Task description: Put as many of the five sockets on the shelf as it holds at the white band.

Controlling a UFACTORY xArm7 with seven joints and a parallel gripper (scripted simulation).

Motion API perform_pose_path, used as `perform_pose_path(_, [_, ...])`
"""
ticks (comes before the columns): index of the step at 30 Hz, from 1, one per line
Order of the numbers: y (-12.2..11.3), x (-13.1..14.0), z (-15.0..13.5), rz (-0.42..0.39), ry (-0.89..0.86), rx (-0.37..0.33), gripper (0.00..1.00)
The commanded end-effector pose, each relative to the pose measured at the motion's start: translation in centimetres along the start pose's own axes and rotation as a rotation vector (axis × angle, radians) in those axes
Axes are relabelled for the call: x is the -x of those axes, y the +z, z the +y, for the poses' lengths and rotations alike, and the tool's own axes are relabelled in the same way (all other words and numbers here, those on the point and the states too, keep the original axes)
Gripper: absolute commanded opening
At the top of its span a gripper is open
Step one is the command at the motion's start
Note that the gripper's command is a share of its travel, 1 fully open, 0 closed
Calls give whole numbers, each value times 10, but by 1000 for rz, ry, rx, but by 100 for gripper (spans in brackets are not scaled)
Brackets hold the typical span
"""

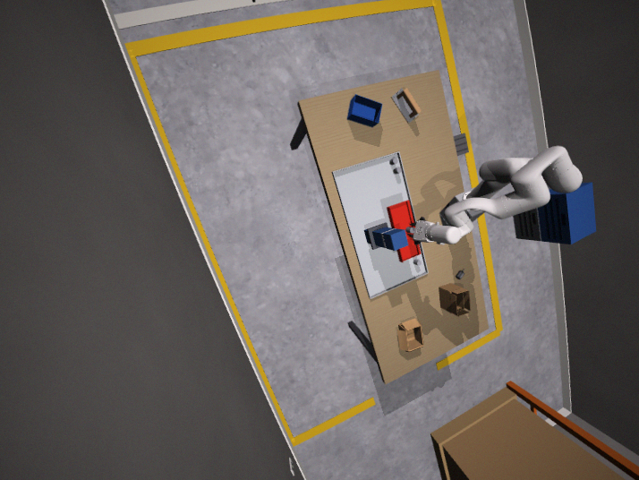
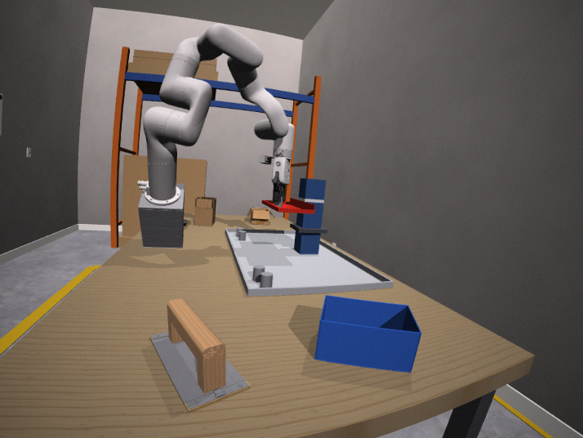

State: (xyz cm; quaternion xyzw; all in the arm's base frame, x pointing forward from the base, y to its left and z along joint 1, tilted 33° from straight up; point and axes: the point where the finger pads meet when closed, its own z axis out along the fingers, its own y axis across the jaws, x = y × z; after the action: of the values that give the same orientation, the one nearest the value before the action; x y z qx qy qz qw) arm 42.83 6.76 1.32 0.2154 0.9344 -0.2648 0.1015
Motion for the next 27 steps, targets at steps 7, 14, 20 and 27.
perform_pose_path(7, [-1, 1, 1, -2, 0, 3, 52])
perform_pose_path(14, [-1, 1, 1, -2, 0, 3, 52])
perform_pose_path(20, [-2, 1, 1, -2, 0, 3, 52])
perform_pose_path(27, [-8, 1, 1, -2, 0, 3, 52])
